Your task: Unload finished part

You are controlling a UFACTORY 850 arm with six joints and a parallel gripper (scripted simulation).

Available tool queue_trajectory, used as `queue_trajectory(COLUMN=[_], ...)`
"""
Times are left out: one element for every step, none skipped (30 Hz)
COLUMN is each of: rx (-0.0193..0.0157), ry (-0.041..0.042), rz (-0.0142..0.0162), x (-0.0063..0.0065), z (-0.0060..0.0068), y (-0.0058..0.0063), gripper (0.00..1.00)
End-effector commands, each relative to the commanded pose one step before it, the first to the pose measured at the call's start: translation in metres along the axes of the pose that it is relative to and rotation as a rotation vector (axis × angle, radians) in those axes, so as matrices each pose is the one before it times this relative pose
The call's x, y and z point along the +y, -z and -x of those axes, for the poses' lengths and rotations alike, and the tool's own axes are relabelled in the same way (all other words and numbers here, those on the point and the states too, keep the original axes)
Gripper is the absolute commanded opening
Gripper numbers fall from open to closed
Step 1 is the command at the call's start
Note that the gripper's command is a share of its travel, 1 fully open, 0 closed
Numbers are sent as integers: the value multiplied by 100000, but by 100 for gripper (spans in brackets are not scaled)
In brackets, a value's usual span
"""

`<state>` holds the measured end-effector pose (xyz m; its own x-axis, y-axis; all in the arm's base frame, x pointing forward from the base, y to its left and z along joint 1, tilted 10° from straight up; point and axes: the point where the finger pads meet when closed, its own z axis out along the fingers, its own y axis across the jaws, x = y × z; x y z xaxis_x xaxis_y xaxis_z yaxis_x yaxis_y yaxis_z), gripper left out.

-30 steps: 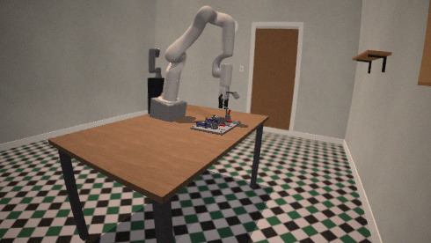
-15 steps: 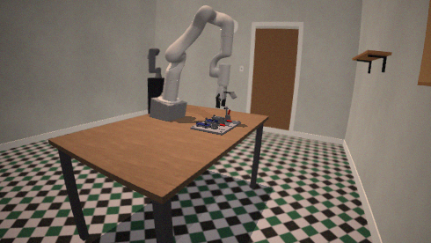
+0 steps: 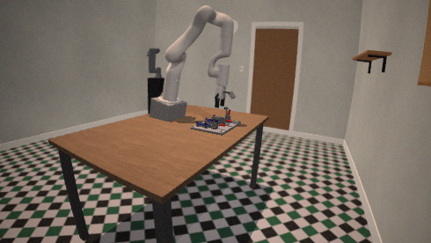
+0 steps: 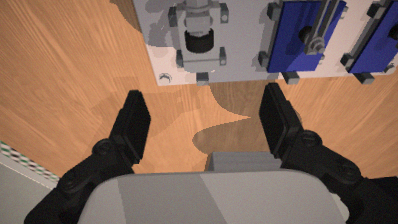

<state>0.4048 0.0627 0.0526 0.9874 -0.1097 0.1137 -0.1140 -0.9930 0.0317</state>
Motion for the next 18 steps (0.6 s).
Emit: queue_trajectory(rx=[5512, 0, 0, 0, 0, 0, 0, 0, 0, 0, 0, 0, 0, 0, 1, 0, 0, 1], ry=[-128, 0, 0, 0, 0, 0, 0, 0, 0, 0, 0, 0, 0, 0, 0, 0, 0, 0], rz=[-1099, 2, 3, 3, 3, 2, -1, -4, 0, 0, -5, 8, 1, -8, 7, 0, -2, 4], x=[-9, 0, 1, 1, 1, 0, 0, -1, 0, 0, -1, 2, 0, -2, 1, 0, 0, 1], z=[-8, 0, 0, 0, 0, 0, 0, 0, 0, 0, 0, -1, 0, 1, -1, 0, 0, 0], y=[-26, -18, -27, -38, -50, -62, -75, -87, 0, 0, -101, -126, -137, -147, -175, -186, -201, -222], gripper=[100, 100, 100, 100, 100, 100, 100, 100, 100, 100, 100, 100, 100, 100, 100, 100, 100, 100])
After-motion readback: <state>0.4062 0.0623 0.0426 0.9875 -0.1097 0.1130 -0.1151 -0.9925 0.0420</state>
